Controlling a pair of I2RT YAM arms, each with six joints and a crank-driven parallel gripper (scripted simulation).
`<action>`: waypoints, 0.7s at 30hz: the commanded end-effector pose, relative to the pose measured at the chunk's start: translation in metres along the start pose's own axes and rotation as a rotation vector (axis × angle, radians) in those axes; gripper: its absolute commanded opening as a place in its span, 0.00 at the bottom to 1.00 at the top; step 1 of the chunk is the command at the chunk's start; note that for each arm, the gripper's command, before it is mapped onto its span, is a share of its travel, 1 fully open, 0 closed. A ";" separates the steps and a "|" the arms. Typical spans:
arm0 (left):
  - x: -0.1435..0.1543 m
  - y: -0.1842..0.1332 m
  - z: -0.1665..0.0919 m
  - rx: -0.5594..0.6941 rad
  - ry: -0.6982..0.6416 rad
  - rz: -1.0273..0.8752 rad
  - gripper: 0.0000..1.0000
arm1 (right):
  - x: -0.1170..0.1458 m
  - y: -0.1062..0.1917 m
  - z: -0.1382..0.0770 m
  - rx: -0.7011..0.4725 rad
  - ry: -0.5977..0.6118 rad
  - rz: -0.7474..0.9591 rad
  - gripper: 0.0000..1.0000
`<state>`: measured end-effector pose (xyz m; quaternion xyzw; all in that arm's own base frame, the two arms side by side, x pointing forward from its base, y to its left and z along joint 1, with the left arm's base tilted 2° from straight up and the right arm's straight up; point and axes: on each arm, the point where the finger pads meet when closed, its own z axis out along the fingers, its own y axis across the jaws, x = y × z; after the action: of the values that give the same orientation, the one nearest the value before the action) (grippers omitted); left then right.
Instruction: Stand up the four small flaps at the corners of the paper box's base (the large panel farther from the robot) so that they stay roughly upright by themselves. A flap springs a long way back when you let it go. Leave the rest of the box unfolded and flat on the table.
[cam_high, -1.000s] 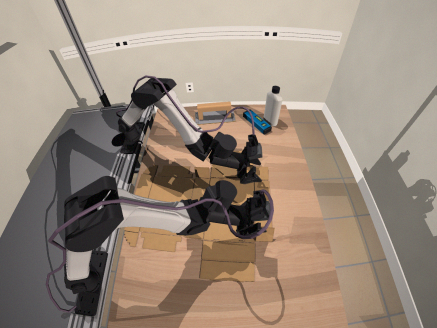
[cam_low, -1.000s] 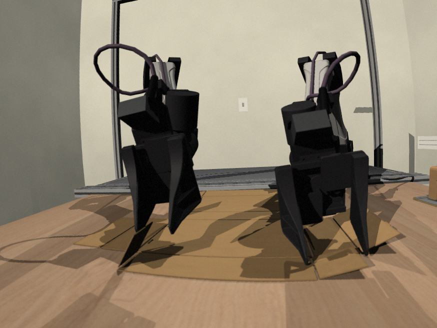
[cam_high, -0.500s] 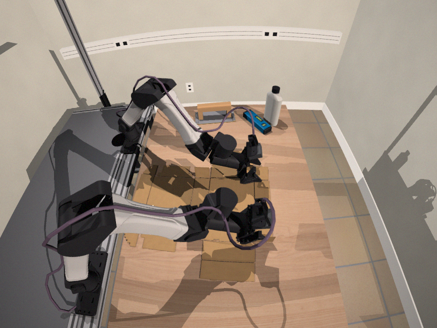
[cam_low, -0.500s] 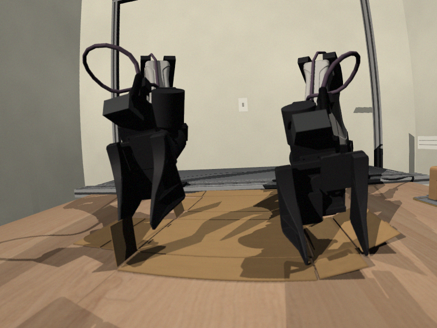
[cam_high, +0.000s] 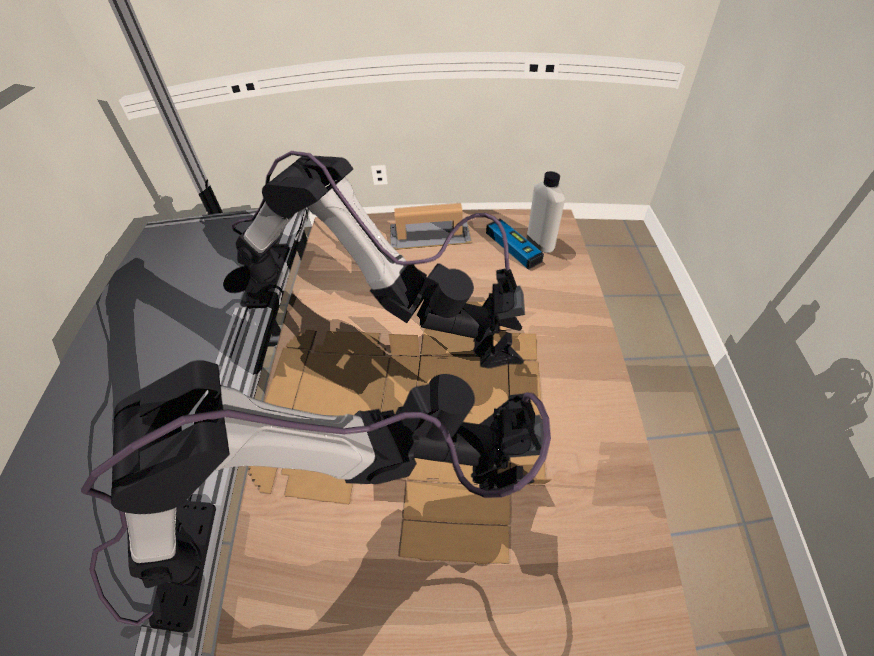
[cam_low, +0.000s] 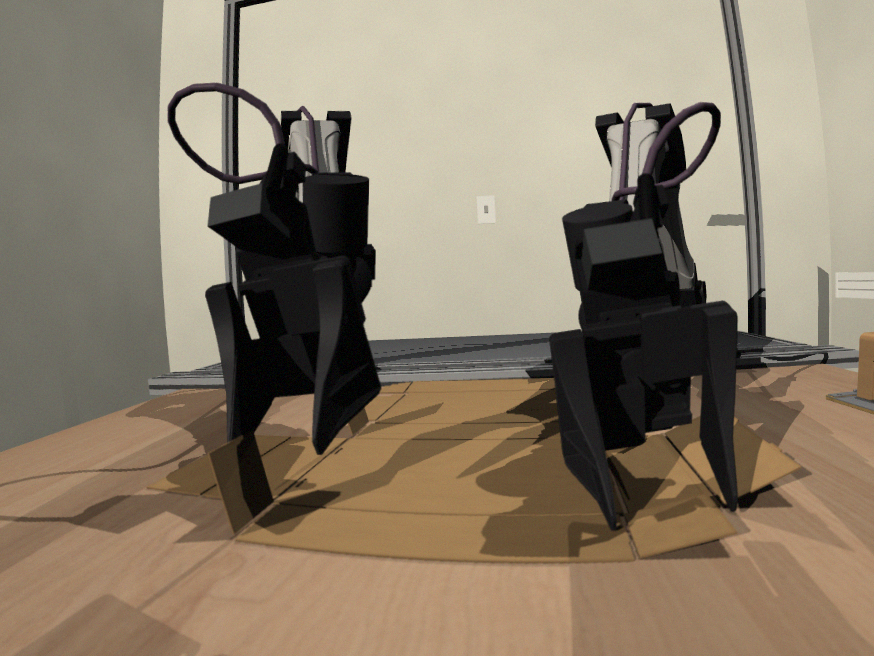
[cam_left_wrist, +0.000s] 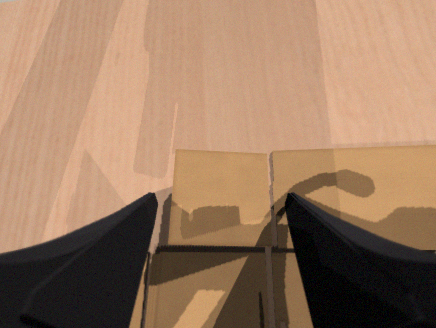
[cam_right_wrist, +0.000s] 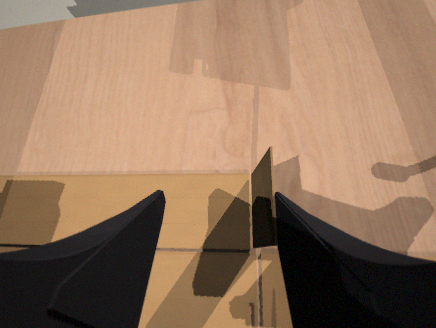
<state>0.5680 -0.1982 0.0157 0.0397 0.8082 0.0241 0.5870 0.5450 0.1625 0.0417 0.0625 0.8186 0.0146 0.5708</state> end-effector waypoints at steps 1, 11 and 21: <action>0.019 -0.001 0.003 0.003 0.042 0.032 0.81 | -0.016 -0.011 -0.005 0.002 -0.018 -0.009 0.72; 0.019 -0.001 0.003 0.003 0.042 0.032 0.81 | -0.021 -0.029 -0.005 0.010 -0.034 -0.034 0.81; 0.019 -0.001 0.003 0.003 0.042 0.032 0.81 | -0.012 -0.035 -0.001 0.020 -0.014 -0.048 0.81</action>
<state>0.5680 -0.1982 0.0157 0.0397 0.8082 0.0241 0.5870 0.5422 0.1255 0.0412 0.0507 0.8213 -0.0114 0.5681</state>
